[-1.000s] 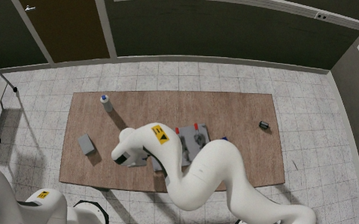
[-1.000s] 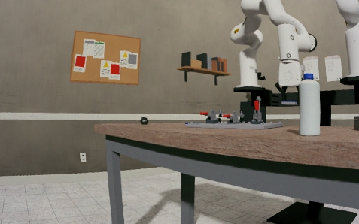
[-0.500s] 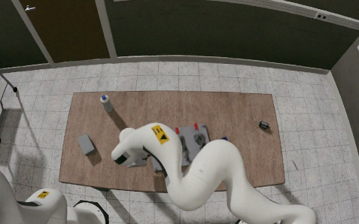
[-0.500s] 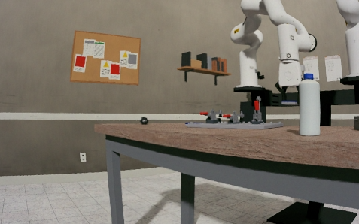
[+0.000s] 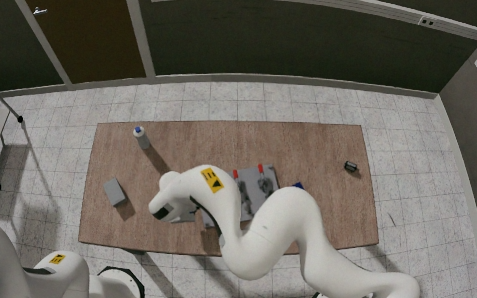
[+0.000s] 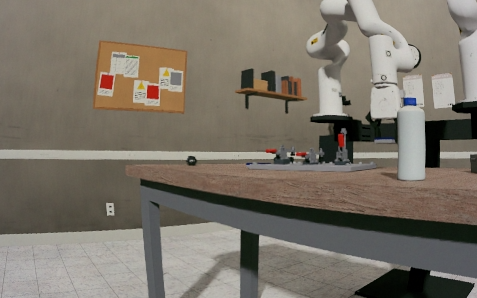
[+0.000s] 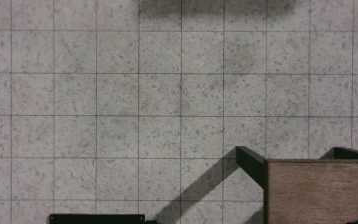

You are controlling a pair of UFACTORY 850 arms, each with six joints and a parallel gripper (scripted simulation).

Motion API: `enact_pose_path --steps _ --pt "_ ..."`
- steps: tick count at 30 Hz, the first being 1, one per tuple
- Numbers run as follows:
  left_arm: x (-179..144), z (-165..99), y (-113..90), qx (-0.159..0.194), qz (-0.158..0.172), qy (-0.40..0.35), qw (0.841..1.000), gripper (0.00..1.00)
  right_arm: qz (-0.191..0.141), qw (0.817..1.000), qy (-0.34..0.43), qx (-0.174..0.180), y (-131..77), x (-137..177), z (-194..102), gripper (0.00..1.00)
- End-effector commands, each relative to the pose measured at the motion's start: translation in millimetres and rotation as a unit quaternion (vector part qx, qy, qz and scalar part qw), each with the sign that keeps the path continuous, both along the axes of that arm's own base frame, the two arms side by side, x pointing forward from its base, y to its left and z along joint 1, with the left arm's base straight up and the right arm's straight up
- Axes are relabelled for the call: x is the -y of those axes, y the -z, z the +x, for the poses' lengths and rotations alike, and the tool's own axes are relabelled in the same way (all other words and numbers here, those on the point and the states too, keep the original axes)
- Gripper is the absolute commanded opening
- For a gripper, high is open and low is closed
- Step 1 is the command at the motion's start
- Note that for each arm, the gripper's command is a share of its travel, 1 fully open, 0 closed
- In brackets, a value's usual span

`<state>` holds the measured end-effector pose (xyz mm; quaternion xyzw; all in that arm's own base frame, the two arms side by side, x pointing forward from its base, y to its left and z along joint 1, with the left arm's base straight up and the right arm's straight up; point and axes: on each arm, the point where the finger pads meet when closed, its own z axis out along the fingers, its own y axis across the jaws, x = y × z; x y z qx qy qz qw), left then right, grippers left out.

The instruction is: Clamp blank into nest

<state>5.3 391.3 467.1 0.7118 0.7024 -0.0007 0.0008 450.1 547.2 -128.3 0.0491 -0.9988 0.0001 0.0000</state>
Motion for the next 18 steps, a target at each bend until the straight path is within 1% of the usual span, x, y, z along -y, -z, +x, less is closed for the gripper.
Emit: enact_pose_path --steps 1,7,9,18 --pt "0 0 -1 0.000 0.001 0.000 1.000 1.00 0.001 1.000 0.000 0.001 6 -1 1 0.00" --pt "0 0 -1 0.000 0.001 0.000 1.000 1.00 0.001 1.000 0.000 0.001 20 -1 1 0.00" --pt "0 0 -1 0.000 0.001 0.000 1.000 1.00 0.001 1.000 0.000 0.001 20 -1 1 0.00" --pt "0 0 -1 0.000 0.001 0.000 1.000 1.00 0.001 1.000 0.000 0.001 43 -1 1 0.00"
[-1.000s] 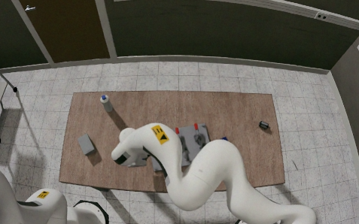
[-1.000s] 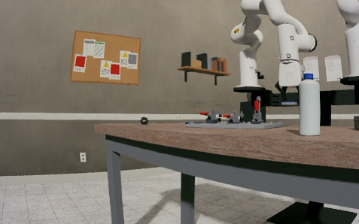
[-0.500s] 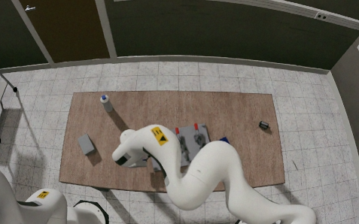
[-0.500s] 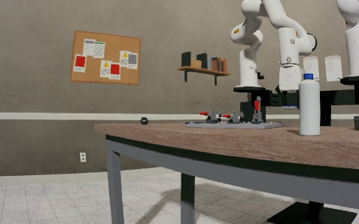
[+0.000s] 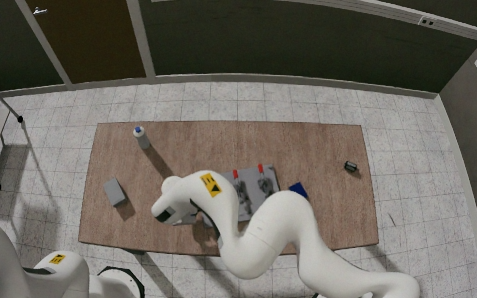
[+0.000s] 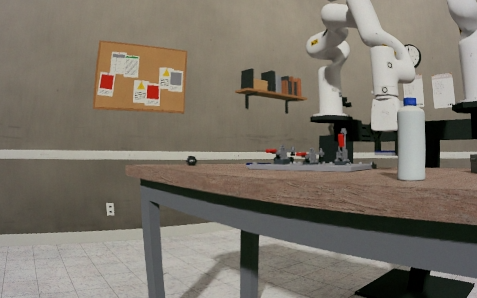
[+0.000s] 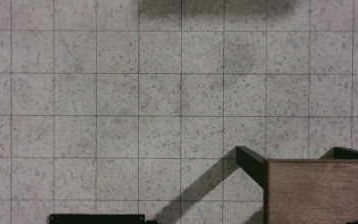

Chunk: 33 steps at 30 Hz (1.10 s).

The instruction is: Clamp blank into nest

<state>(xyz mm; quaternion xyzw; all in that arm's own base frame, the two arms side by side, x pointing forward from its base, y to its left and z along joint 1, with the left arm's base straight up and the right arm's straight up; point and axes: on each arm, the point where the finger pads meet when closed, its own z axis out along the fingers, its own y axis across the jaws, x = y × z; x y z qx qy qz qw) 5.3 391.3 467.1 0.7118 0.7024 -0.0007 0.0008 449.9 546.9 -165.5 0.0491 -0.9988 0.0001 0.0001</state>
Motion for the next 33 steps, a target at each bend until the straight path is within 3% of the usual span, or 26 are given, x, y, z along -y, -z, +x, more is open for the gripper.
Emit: enact_pose_path --steps 1,17,33 --pt "0 0 -1 0.000 0.001 0.000 1.000 1.00 0.001 1.000 0.000 0.001 8 -1 1 0.00" --pt "0 0 -1 0.000 0.001 0.000 1.000 1.00 0.001 1.000 0.000 0.001 30 -1 1 0.00" --pt "0 0 -1 0.000 0.001 0.000 1.000 1.00 0.001 1.000 0.000 0.001 33 -1 1 0.00"
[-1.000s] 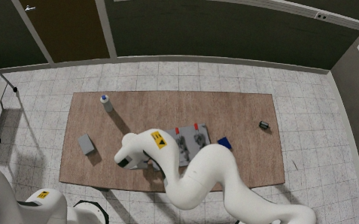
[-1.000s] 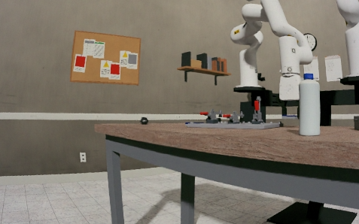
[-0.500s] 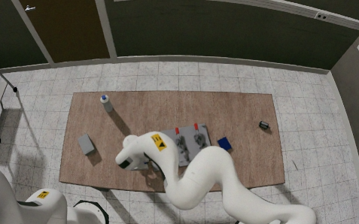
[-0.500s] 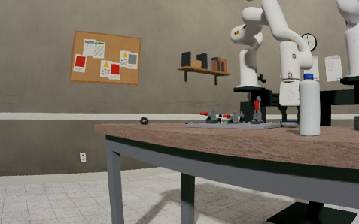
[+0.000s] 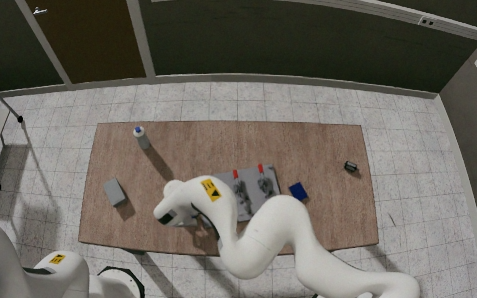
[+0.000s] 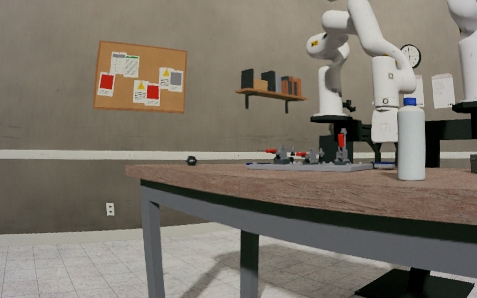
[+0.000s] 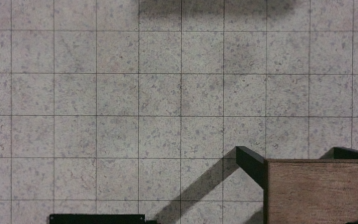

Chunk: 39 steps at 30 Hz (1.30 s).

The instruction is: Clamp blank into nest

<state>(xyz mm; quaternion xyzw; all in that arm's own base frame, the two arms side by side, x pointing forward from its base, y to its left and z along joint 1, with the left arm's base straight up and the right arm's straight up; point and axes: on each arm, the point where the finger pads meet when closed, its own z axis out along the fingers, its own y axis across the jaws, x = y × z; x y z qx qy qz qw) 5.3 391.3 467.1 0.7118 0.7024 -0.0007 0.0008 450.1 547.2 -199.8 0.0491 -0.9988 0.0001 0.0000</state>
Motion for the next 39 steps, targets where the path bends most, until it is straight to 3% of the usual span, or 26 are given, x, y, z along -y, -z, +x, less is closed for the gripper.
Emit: enact_pose_path --steps 1,39 --pt "-0.4 0.0 -0.9 0.000 0.001 0.000 1.000 1.00 0.001 1.000 0.000 0.001 -1.1 -1.0 0.8 0.00" --pt "-0.4 0.0 -0.9 0.000 0.001 0.000 1.000 1.00 0.001 1.000 0.000 0.001 5.7 -1.0 0.8 0.00"
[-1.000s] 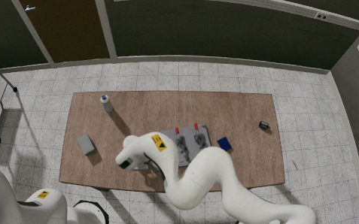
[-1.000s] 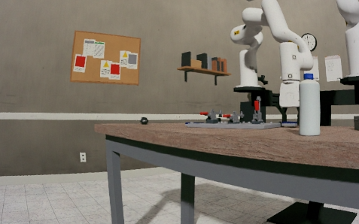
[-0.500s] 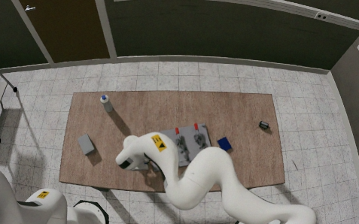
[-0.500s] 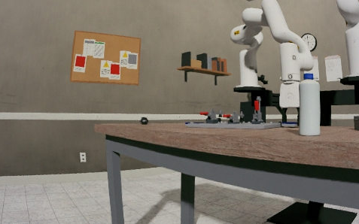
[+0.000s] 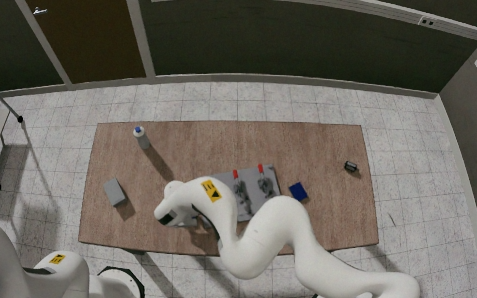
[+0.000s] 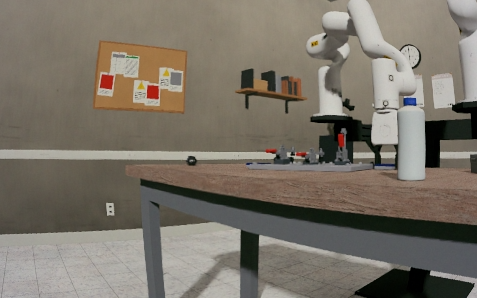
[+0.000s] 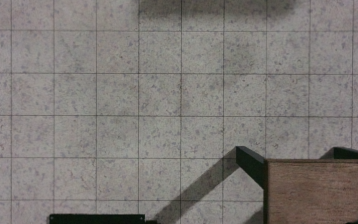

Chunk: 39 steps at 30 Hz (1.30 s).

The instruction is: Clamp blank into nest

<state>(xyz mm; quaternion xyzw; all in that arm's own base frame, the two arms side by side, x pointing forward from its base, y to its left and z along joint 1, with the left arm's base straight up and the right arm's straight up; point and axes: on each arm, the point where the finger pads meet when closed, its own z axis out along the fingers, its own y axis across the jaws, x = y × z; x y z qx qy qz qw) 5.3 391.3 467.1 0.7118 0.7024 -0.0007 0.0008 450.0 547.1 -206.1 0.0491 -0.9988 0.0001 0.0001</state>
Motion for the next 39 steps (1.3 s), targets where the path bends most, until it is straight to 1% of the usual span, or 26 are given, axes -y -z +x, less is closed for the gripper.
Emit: enact_pose_path --steps 1,22,23,39 --pt "-0.4 0.0 -0.9 0.000 0.001 0.000 1.000 1.00 0.001 1.000 0.000 0.001 -0.5 -1.0 0.8 0.00" --pt "-0.4 0.0 -0.9 0.000 0.001 0.000 1.000 1.00 0.001 1.000 0.000 0.001 -0.3 -1.0 0.8 0.00" --pt "-0.4 0.0 -0.9 0.000 0.001 0.000 1.000 1.00 0.001 1.000 0.000 0.001 -0.2 -1.0 0.8 0.95" --pt "-0.4 0.0 -0.9 0.000 0.001 0.000 1.000 1.00 0.001 1.000 0.000 0.001 -0.2 -1.0 0.8 0.95"
